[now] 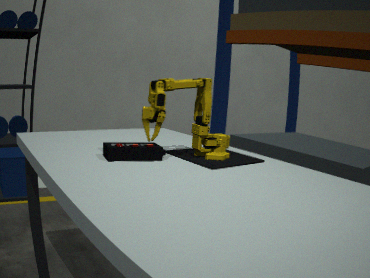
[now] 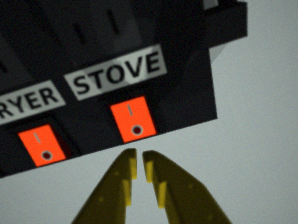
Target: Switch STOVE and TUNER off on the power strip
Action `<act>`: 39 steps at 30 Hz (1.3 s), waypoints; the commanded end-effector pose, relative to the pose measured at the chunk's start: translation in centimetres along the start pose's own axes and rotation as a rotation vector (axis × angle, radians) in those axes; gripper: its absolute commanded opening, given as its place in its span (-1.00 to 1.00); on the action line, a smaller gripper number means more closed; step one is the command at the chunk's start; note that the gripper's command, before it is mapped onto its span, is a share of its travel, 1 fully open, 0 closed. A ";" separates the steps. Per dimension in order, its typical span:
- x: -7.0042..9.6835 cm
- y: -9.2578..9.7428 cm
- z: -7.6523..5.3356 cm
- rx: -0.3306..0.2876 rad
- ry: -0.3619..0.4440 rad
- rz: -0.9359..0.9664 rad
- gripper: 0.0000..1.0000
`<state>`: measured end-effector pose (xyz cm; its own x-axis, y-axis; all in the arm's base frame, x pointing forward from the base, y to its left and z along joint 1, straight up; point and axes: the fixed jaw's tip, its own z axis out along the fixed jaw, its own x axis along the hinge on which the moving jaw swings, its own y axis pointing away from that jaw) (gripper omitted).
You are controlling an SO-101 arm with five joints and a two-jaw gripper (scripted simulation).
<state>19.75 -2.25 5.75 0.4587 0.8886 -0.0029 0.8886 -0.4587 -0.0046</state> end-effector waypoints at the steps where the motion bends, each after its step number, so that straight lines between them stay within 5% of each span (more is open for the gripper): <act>1: 0.2 -0.1 0.1 -0.011 0.005 -0.019 -1.00; 39: 0.1 -0.3 1.5 -0.011 0.005 -0.019 -1.00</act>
<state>19.64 -2.26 4.80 0.4593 0.8883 0.0043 0.8881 -0.4593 0.0161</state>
